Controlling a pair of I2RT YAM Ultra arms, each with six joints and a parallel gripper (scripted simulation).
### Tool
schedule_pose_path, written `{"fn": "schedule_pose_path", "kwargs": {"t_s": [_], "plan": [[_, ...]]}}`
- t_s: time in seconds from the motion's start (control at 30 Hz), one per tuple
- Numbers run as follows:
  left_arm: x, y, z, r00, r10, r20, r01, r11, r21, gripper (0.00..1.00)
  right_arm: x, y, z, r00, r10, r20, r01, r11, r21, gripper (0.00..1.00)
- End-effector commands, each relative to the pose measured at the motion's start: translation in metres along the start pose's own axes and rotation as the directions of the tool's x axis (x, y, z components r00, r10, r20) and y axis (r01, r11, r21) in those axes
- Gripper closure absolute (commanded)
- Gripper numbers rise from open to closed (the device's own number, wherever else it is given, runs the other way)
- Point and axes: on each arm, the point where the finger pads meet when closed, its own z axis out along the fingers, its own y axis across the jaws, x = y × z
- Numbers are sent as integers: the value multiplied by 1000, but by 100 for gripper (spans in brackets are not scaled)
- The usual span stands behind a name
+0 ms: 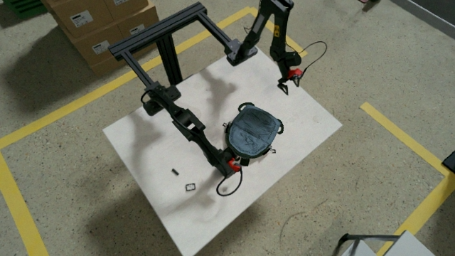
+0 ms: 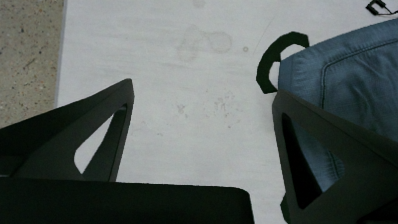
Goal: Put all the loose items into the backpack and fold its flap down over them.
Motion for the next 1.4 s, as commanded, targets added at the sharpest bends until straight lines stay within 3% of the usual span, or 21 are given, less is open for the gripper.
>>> {"fn": "schedule_pose_path", "kwargs": {"t_s": [0.0, 0.5, 1.37], "plan": [[-5, 0, 0, 1000, 4, 14, -4, 1000, 0, 10, -6, 23, -8, 999, -38, 12, 39, 999, -23, 100], [-5, 0, 0, 1000, 4, 14, -4, 1000, 0, 10, -8, 14, -6, 999, -29, 18, 30, 999, -13, 100], [-5, 0, 0, 1000, 4, 14, -4, 1000, 0, 10, 12, 63, -13, 999, -36, 16, 36, 999, -25, 100]]}}
